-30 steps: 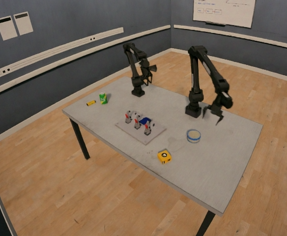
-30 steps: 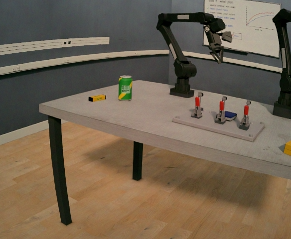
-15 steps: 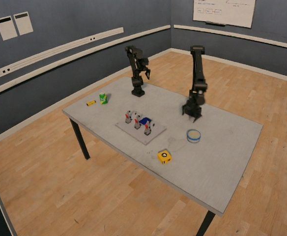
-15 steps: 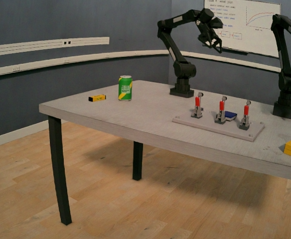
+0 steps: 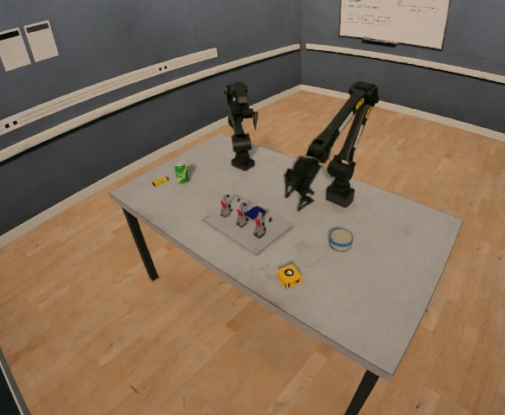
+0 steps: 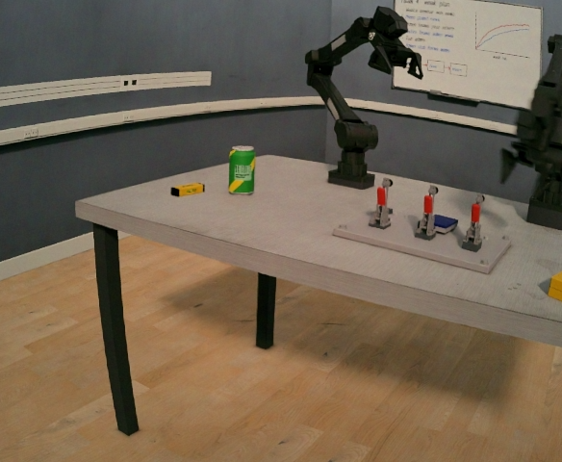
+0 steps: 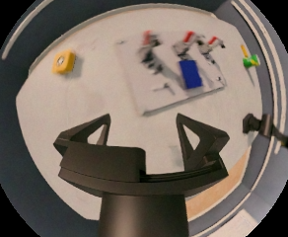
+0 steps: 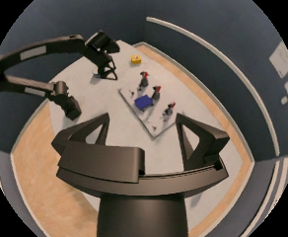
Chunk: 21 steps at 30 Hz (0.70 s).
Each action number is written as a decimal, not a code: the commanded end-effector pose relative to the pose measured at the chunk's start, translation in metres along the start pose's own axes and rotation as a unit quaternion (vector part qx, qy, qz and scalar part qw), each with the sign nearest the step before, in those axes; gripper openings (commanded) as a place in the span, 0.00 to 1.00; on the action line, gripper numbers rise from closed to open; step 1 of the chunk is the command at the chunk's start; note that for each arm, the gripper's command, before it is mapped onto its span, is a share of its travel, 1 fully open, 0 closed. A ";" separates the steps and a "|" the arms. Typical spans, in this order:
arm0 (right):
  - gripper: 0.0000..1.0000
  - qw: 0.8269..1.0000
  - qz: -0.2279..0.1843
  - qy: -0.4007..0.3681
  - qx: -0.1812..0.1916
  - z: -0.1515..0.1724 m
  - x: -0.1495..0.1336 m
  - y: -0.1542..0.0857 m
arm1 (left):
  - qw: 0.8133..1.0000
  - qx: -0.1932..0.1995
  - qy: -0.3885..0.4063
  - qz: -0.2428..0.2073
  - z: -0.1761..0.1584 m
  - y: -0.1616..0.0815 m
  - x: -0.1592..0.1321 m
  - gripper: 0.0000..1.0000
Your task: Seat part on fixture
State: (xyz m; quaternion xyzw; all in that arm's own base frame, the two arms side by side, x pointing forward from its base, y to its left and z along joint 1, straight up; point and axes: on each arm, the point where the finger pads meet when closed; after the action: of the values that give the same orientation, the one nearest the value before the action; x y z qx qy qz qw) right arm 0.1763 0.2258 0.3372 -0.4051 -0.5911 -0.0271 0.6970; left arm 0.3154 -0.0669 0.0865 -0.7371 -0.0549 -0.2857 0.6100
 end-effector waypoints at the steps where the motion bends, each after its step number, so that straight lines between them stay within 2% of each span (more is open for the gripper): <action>1: 1.00 1.000 -0.015 0.022 -0.006 -0.002 0.010 -0.001 | 0.999 0.003 -0.005 -0.043 -0.028 0.019 0.051 1.00; 5: 1.00 1.000 -0.019 0.019 -0.006 -0.002 0.011 -0.001 | 0.998 -0.006 0.037 -0.055 -0.069 0.042 0.065 1.00; 7: 1.00 1.000 -0.019 0.019 -0.006 -0.002 0.011 -0.001 | 0.998 -0.006 0.037 -0.055 -0.069 0.042 0.065 1.00; 14: 1.00 1.000 -0.019 0.019 -0.006 -0.002 0.012 -0.002 | 0.993 -0.017 0.092 -0.066 -0.125 0.076 0.082 1.00; 19: 1.00 1.000 -0.019 0.019 -0.006 -0.002 0.012 -0.002 | 0.992 -0.019 0.107 -0.068 -0.140 0.086 0.087 1.00; 21: 1.00 1.000 -0.019 0.019 -0.006 -0.002 0.012 -0.002 | 0.992 -0.015 0.109 -0.068 -0.136 0.087 0.088 1.00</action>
State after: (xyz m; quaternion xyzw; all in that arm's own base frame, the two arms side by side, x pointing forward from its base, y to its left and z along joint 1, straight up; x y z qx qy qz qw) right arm 0.1781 0.2256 0.3414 -0.4023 -0.5862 -0.0417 0.7019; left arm 0.3500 -0.2256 0.0442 -0.7062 -0.0016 -0.3895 0.5912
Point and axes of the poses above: on each arm, the point where the finger pads meet when closed, its own y axis out along the fingers, its own z axis across the jaws, x = y × z
